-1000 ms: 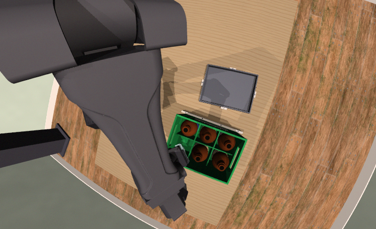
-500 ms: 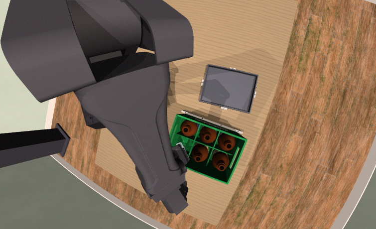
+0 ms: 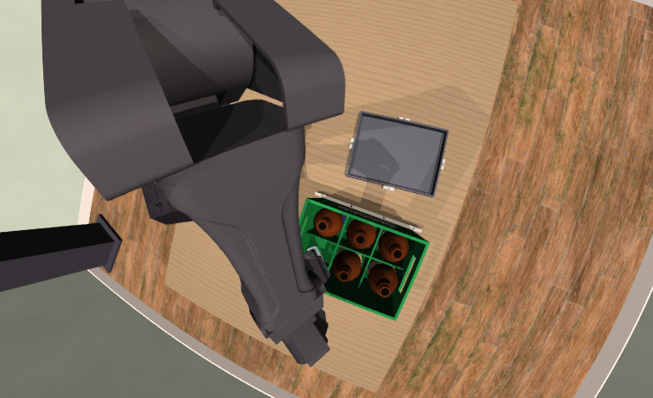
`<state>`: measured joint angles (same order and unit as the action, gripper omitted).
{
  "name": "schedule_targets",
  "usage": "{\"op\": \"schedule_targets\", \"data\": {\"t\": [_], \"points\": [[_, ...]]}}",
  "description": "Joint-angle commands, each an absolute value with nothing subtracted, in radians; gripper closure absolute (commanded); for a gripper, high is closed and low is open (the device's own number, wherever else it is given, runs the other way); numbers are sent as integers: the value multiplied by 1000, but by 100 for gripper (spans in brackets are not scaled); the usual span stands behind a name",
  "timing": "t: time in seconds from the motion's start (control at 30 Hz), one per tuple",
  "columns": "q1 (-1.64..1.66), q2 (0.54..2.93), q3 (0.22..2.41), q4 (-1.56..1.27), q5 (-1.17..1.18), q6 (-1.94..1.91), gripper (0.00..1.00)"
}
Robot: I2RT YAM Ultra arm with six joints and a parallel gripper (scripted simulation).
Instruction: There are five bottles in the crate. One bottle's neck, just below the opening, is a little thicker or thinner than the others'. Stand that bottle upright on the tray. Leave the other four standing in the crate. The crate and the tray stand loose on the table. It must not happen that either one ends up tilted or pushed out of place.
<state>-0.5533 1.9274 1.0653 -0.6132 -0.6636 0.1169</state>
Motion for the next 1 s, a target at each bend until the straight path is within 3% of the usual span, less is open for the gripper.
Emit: {"op": "schedule_targets", "data": {"t": [0.0,0.97], "points": [[-553,1928,1055,-580,-658,134,39],[-553,1929,1053,-569,-657,140,39]]}}
